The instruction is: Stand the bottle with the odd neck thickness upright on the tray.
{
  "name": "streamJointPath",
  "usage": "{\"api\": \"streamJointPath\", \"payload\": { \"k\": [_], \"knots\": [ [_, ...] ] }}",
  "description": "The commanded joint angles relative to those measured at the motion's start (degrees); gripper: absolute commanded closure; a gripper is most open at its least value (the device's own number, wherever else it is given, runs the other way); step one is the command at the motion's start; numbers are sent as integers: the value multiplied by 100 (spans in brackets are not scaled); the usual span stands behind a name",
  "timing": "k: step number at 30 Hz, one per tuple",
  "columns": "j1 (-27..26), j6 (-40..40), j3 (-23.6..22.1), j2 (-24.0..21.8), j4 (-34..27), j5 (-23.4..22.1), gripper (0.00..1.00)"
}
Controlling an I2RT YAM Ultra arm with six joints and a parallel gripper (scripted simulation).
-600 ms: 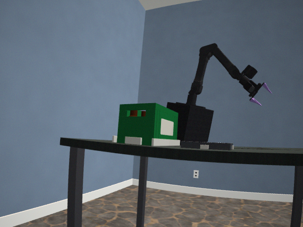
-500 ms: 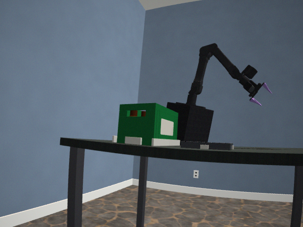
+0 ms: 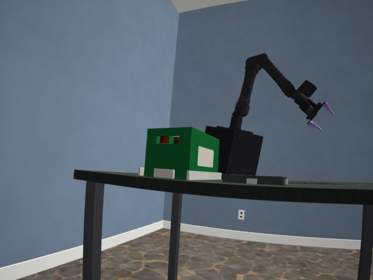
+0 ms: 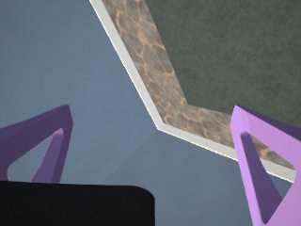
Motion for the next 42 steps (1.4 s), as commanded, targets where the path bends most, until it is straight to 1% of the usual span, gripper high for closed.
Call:
{"api": "streamJointPath", "payload": {
  "k": [1, 7, 11, 14, 16, 19, 20, 26, 27, 28, 29, 30, 31, 33, 34, 35, 36, 37, 38, 40, 41, 42],
  "knots": [
    [-11, -17, 36, -29, 12, -1, 0],
    [-240, -316, 194, 109, -144, -38, 0],
    [-617, -875, 289, 198, -321, -91, 0],
    [-1062, -1528, 396, 299, -529, -130, 0],
    [-1062, -1528, 396, 299, -529, -130, 0],
    [-1613, -2349, 578, 463, -801, -200, 0],
    [-1668, -2443, 617, 491, -845, -214, 0],
    [-2397, -3547, 871, 707, -1236, -307, 0],
    [-2406, -3580, 904, 727, -1266, -311, 0],
    [-2625, -3895, 952, 774, -1363, -332, 0],
    [-2673, -3981, 987, 798, -1406, -339, 0],
    [-2864, -4259, 1032, 840, -1496, -358, 0],
    [-2951, -4397, 1071, 870, -1554, -370, 0],
    [-2951, -4397, 1071, 870, -1554, -370, 0],
    [-3244, -4846, 1176, 957, -1717, -403, 0],
    [-3248, -4871, 1203, 972, -1745, -406, 0],
    [-3529, -5270, 1249, 1021, -1864, -431, 0],
    [-3544, -5313, 1288, 1044, -1902, -438, 0],
    [-3778, -5649, 1334, 1090, -2006, -462, 0],
    [-3859, -5803, 1420, 1147, -2094, -481, 0],
    [-4127, -6183, 1468, 1201, -2201, -507, 0],
    [-4173, -6268, 1510, 1229, -2247, -516, 0]
  ]
}}
